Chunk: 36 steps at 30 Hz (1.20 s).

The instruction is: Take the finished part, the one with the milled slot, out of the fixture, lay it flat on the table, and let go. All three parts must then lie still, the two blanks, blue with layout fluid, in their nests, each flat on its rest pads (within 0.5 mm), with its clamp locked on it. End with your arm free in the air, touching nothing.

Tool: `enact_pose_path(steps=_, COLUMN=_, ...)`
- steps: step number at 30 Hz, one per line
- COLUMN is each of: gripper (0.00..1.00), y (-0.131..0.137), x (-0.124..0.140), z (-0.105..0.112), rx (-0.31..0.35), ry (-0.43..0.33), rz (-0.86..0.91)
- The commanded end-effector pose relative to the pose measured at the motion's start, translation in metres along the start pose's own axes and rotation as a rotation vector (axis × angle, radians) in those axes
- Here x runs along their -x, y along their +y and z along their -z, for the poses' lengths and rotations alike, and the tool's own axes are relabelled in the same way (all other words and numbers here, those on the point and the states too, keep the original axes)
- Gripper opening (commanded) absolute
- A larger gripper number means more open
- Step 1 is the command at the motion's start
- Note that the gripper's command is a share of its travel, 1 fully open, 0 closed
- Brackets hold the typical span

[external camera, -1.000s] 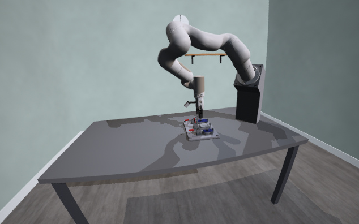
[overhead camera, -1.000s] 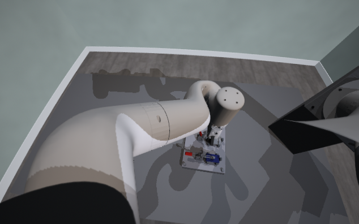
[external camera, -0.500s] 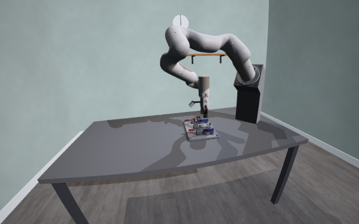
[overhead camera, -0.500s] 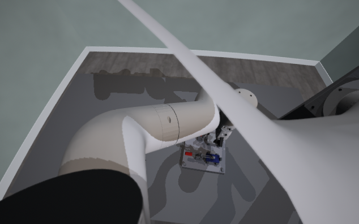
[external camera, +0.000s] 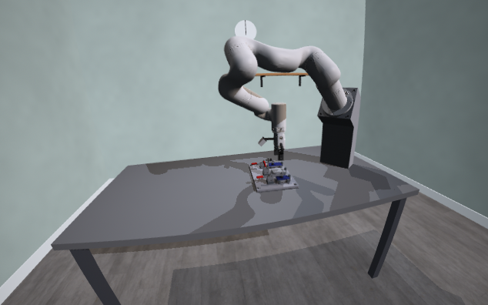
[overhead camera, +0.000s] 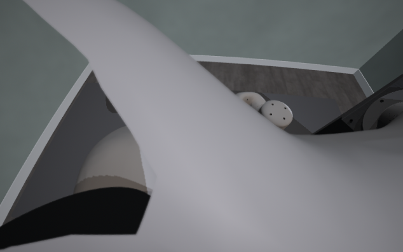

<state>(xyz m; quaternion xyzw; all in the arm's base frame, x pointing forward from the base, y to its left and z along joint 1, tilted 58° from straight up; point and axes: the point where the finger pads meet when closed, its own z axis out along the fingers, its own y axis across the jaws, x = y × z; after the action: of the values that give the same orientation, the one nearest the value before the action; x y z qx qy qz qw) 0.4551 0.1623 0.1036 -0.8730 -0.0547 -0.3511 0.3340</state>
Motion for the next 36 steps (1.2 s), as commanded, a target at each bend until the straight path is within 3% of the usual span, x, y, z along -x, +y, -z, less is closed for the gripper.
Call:
enact_pose_path(steps=1, gripper=1.0, y=0.0, x=0.0, z=-0.001, rx=0.0, ry=0.0, rz=0.0)
enact_pose_path(steps=8, gripper=1.0, y=0.0, x=0.0, z=-0.009, rx=0.0, ry=0.0, rz=0.0)
enact_pose_path(steps=20, gripper=1.0, y=0.0, x=0.0, z=-0.041, rx=0.0, ry=0.0, rz=0.0)
enact_pose_path(steps=36, gripper=1.0, y=0.0, x=0.0, z=-0.054, rx=0.0, ry=0.0, rz=0.0)
